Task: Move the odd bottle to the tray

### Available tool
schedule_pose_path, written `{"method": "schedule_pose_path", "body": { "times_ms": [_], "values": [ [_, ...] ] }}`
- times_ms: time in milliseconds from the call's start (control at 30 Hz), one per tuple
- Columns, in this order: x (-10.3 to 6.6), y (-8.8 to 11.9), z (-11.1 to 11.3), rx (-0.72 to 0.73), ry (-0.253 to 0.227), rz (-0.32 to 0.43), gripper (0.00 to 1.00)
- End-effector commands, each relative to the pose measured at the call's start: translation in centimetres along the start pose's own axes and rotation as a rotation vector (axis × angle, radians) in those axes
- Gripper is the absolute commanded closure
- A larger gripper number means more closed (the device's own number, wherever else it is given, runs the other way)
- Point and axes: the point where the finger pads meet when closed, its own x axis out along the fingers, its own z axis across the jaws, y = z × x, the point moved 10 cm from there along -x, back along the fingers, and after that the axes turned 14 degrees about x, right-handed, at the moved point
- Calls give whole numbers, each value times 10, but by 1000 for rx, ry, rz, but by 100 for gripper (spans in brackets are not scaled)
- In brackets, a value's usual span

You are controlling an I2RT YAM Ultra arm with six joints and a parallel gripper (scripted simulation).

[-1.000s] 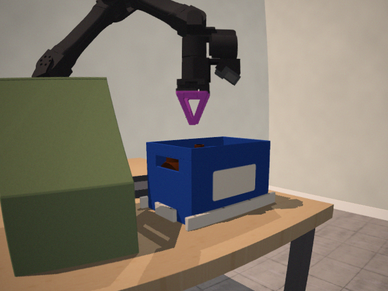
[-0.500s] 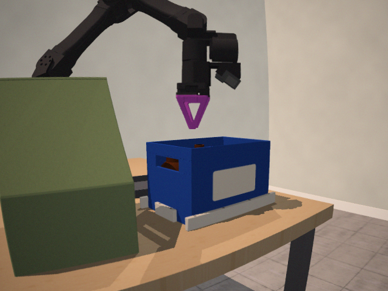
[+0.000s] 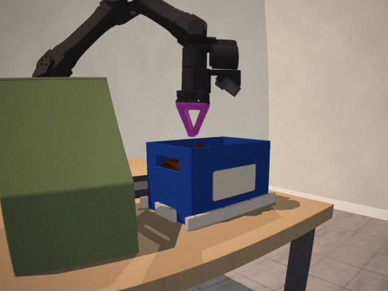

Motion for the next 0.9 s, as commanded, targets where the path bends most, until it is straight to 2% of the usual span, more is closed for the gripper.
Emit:
{"method": "schedule_pose_path", "body": {
  "times_ms": [0,67,133,200,300,333,400,500,867],
  "values": [
    [-2,-3,5,-7,-19,-33,39],
    [-2,-4,3,-3,-26,-39,39],
    [9,-3,-4,17,-13,-11,39],
    [13,-1,-2,10,-8,-10,39],
    [11,-2,1,1,-11,-19,39],
    [-6,-11,9,-17,-39,-74,39],
    [-3,-12,9,-15,-38,-71,39],
    [11,-9,3,-1,-21,-36,39],
    [14,-5,1,5,-19,-30,39]
  ]
}}
